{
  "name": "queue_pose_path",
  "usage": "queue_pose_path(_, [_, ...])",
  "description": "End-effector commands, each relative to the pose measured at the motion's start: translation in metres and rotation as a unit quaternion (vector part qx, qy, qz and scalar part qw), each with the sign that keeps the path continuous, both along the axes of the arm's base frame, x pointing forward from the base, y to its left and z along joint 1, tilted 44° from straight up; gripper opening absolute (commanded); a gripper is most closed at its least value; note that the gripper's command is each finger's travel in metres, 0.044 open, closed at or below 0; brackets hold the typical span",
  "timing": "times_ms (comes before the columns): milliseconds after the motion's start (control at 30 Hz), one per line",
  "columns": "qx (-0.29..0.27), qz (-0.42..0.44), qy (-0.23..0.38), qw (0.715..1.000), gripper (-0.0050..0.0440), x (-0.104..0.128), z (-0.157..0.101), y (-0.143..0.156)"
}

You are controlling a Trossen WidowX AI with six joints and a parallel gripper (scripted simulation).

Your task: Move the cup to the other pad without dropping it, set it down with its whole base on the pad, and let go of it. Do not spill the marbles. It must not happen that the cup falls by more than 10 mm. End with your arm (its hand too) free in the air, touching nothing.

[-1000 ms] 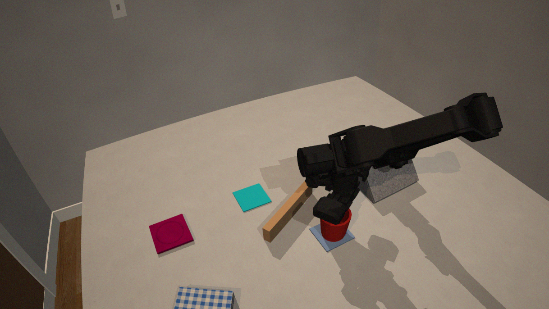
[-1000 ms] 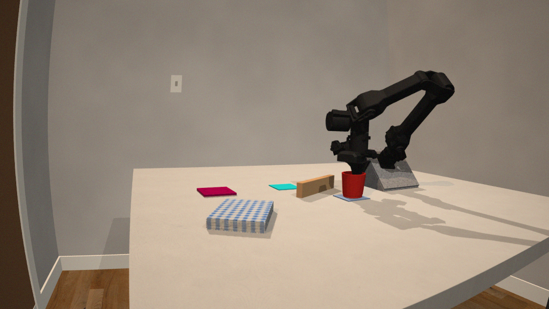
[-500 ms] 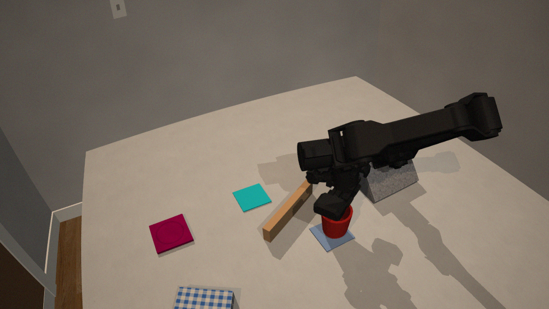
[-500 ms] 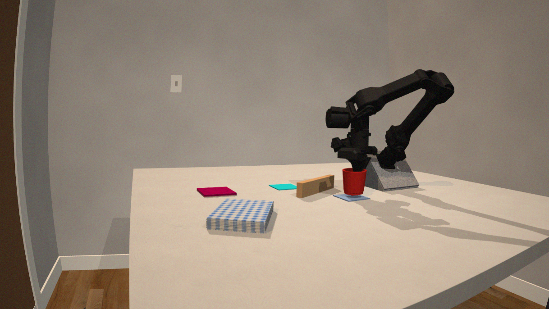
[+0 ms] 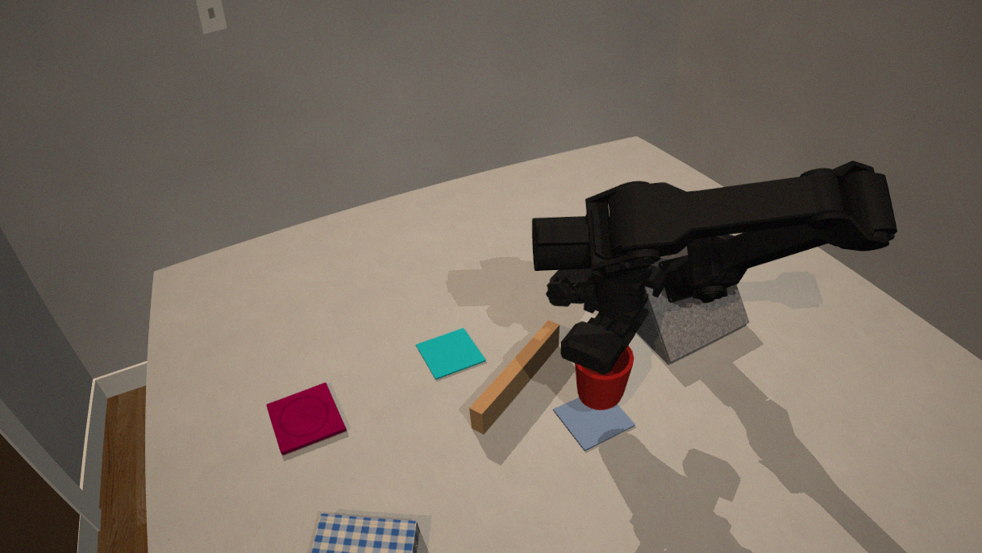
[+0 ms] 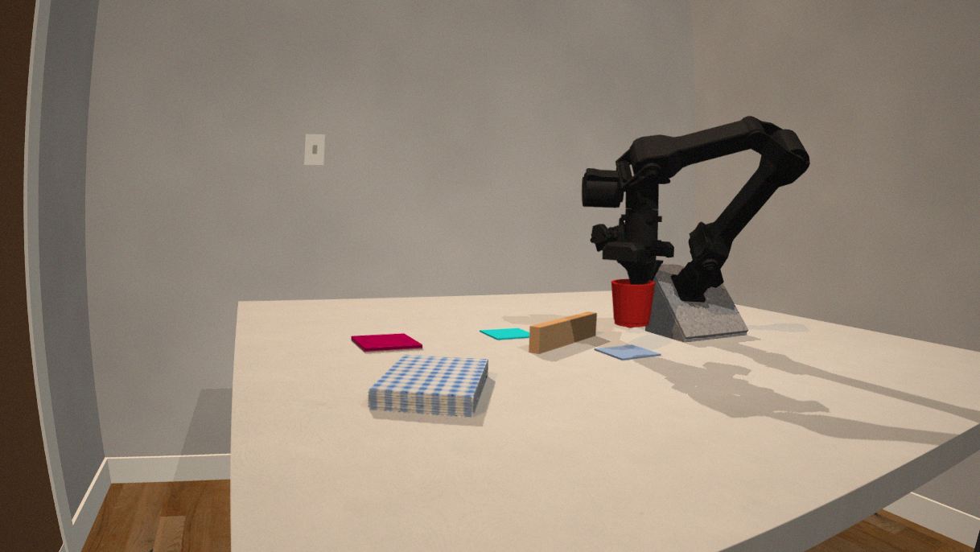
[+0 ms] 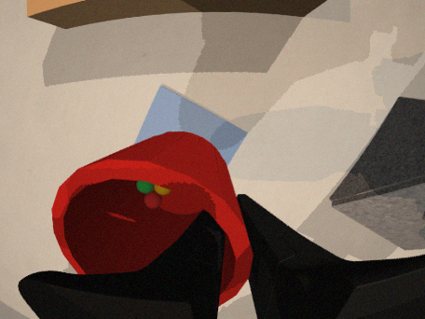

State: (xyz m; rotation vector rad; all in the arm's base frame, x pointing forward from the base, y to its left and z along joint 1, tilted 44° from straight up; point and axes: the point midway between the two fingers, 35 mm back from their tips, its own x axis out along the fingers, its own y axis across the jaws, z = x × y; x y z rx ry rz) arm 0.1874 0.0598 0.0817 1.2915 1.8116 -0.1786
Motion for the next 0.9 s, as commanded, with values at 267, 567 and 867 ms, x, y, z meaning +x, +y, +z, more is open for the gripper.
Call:
queue_pose_path(267, [-0.001, 0.000, -0.010, 1.000, 0.0000, 0.0016, 0.0184, -0.0163])
queue_pose_path(567, [0.002, -0.001, -0.005, 1.000, 0.0000, 0.0000, 0.0169, -0.0145])
queue_pose_path(867, [0.002, -0.001, -0.005, 1.000, 0.0000, 0.0000, 0.0169, -0.0145])
